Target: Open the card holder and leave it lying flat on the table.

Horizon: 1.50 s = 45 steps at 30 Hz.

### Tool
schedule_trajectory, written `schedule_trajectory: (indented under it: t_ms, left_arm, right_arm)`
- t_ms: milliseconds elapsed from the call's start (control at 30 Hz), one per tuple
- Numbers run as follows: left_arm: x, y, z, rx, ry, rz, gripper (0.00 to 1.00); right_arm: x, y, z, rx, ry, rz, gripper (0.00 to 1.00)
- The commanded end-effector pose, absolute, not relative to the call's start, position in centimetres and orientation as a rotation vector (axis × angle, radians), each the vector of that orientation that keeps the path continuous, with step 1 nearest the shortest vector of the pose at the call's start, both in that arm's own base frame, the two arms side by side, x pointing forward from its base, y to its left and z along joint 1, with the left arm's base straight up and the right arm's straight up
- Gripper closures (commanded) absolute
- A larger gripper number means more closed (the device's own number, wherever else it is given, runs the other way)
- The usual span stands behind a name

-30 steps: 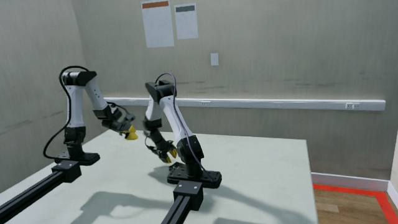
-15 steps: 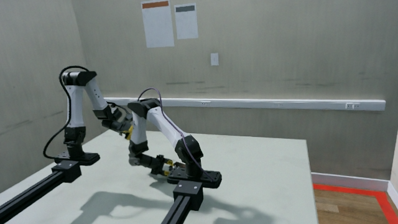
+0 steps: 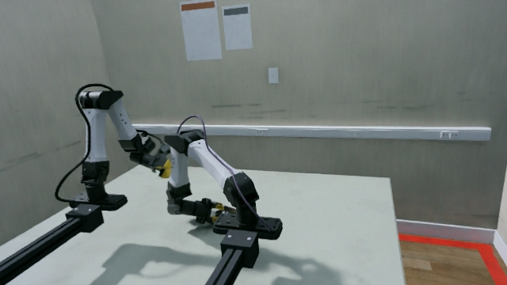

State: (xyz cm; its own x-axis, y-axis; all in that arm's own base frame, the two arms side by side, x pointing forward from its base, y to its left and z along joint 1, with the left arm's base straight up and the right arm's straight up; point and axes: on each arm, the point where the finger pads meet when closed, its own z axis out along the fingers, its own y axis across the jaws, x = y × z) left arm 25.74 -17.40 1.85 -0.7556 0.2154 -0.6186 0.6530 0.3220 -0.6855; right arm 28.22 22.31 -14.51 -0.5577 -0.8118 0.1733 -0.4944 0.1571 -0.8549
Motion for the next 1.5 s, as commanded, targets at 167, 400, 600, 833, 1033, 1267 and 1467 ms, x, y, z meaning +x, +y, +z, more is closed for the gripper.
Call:
schedule_trajectory:
  t_ms: [167,400,600,833,1033,1267,1467]
  left_arm:
    - [26.8,-17.6,3.4,0.805,2.113,-1.403,0.00]
    - [26.8,-17.6,3.4,0.805,2.113,-1.403,0.00]
    - [26.8,-17.6,3.4,0.805,2.113,-1.403,0.00]
    - [26.8,-17.6,3.4,0.805,2.113,-1.403,0.00]
    - [26.1,-17.7,3.3,0.879,2.106,-1.371,0.00]
    - [25.1,-18.1,4.8,1.093,1.996,-1.287,0.00]
    - [23.7,-18.9,8.5,1.398,1.753,-1.146,0.00]
  right_arm:
    - [29.4,21.9,-15.0,-1.234,2.099,-1.364,0.64]
    - [30.2,21.7,-15.2,-1.228,2.101,-1.357,0.64]
    - [30.2,21.9,-15.0,-1.224,2.104,-1.349,0.64]
    - [30.1,22.0,-14.8,-1.237,2.091,-1.358,0.64]
    - [29.7,23.2,-14.2,-1.209,2.183,-1.236,0.39]
    - [29.7,25.1,-12.7,-1.250,2.287,-1.059,0.39]
    - [30.1,24.9,-11.3,-1.242,2.479,-0.694,0.39]
